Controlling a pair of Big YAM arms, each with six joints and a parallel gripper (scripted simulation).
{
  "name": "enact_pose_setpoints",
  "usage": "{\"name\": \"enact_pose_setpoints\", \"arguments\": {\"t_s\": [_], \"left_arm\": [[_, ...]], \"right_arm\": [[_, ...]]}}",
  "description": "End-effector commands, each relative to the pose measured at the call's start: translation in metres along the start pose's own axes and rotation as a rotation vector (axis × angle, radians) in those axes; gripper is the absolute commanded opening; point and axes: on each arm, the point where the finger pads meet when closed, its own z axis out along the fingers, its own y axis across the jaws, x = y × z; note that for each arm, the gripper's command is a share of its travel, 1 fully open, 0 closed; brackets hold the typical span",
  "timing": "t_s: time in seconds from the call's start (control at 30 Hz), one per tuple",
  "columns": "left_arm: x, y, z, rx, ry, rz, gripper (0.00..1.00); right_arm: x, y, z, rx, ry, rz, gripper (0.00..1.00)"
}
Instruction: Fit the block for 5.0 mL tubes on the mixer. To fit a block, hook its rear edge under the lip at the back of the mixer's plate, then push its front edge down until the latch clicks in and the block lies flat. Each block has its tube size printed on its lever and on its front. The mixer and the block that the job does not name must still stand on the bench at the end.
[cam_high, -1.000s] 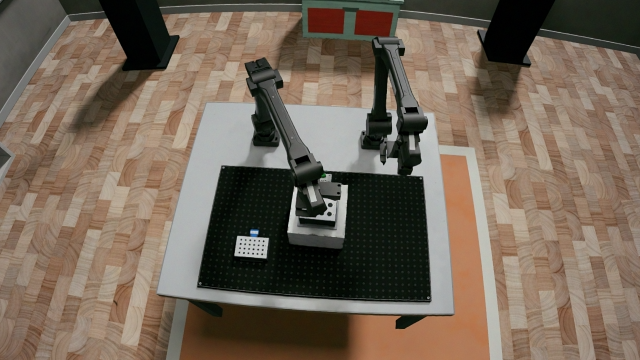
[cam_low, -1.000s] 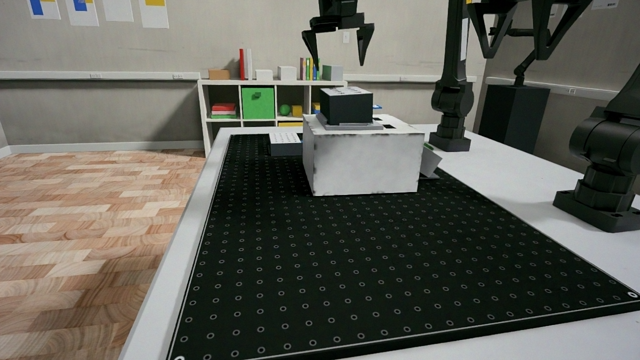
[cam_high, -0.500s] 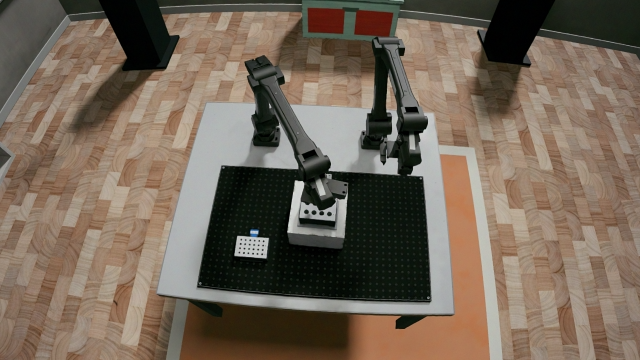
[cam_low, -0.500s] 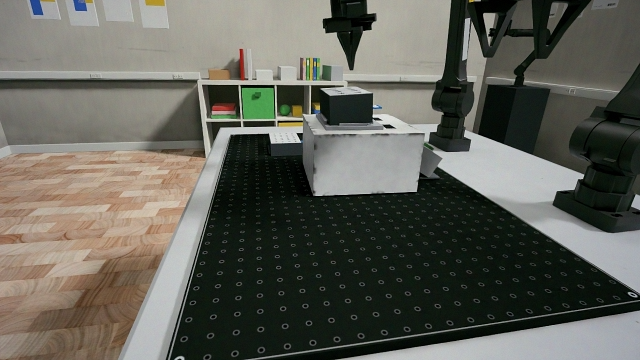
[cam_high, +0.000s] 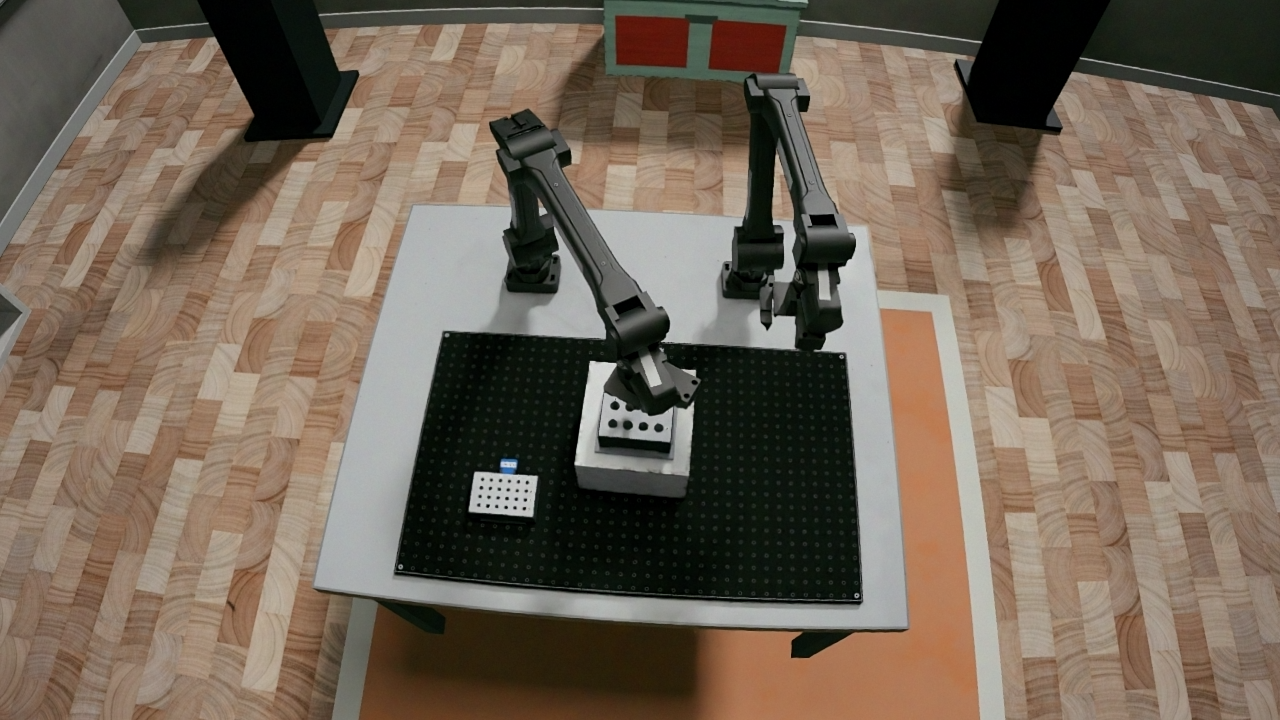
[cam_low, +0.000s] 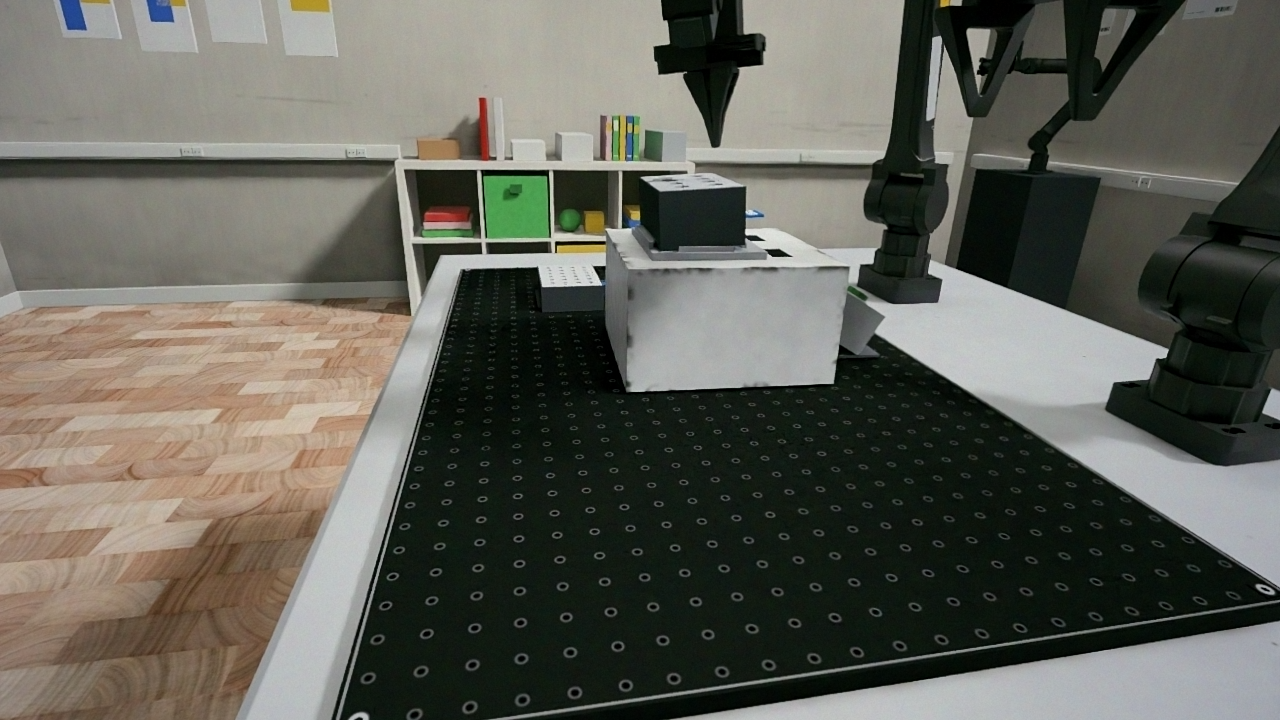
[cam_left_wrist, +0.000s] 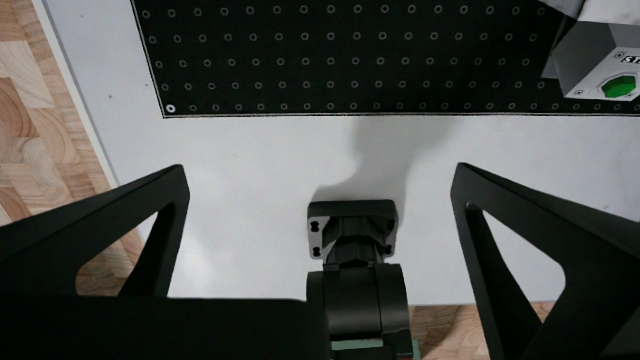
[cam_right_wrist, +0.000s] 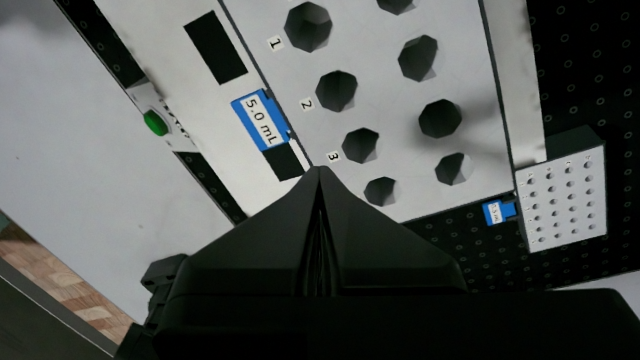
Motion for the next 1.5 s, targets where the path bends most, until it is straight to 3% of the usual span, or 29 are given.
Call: {"name": "enact_pose_setpoints", "arguments": {"t_s": [0.0, 0.17, 0.37, 0.5, 0.73, 0.9, 1.47], "left_arm": [[-0.007, 0.002, -0.012, -0.007, -0.026, 0.009, 1.0], [-0.009, 0.002, -0.015, -0.009, -0.034, 0.009, 1.0], [-0.01, 0.002, -0.017, -0.009, -0.04, 0.009, 1.0], [-0.01, 0.002, -0.018, -0.01, -0.042, 0.009, 1.0], [-0.011, 0.003, -0.021, -0.011, -0.048, 0.009, 1.0], [-0.011, 0.002, -0.02, -0.01, -0.044, 0.009, 1.0], [-0.001, 0.001, -0.001, -0.002, 0.003, 0.01, 1.0]], "right_arm": [[0.001, -0.005, -0.017, 0.027, -0.032, 0.101, 0.0], [-0.002, -0.014, -0.026, 0.04, -0.065, 0.222, 0.0], [-0.006, 0.012, -0.016, 0.032, -0.043, 0.319, 0.0], [-0.004, 0.012, -0.013, 0.032, -0.036, 0.358, 0.0], [0.0, -0.006, -0.004, 0.021, -0.02, 0.553, 0.0], [-0.008, 0.016, 0.002, 0.022, -0.009, 0.643, 0.0], [-0.011, 0.013, -0.03, 0.031, -0.07, 0.955, 0.0]]}}
